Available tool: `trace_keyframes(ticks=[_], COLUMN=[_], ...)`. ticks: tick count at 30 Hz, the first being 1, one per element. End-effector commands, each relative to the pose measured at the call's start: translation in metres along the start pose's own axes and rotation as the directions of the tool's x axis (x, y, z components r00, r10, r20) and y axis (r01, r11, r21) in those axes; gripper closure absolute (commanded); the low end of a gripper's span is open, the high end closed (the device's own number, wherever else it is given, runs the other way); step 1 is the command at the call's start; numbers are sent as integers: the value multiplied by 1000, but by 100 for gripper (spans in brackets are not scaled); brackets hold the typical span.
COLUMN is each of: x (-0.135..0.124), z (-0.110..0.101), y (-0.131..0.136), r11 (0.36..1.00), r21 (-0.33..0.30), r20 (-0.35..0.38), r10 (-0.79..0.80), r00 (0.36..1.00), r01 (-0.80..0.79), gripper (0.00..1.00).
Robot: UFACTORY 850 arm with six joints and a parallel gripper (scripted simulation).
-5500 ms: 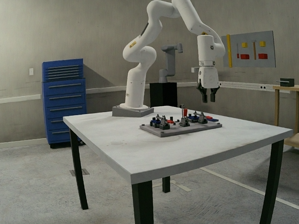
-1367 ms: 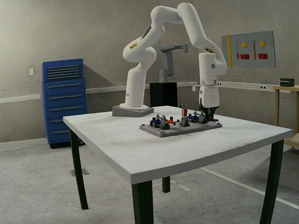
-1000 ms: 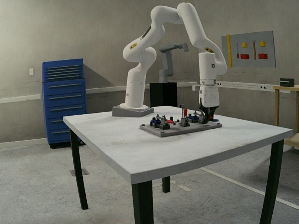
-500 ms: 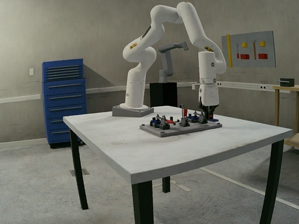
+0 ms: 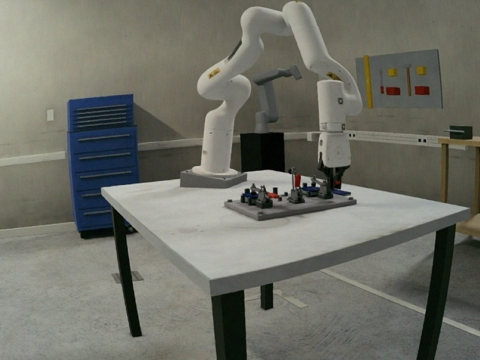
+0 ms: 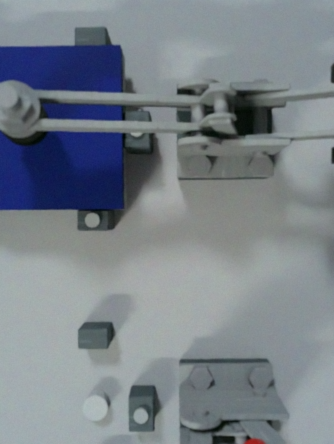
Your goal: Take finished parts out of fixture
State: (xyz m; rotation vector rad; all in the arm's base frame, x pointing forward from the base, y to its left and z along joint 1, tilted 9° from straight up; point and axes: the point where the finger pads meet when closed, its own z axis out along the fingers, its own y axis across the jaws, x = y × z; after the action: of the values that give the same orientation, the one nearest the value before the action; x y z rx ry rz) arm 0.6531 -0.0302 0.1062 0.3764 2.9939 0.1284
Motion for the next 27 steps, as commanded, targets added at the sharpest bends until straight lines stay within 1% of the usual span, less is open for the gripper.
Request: trace_keyframes(ticks=[1, 27], x=[2, 19], z=[-4, -15], y=[0, 0], r11=[1000, 1000], r21=[0, 0], r20=[1, 1], r10=[0, 0], r00=[1000, 1000], r01=[0, 0], gripper=[100, 100])
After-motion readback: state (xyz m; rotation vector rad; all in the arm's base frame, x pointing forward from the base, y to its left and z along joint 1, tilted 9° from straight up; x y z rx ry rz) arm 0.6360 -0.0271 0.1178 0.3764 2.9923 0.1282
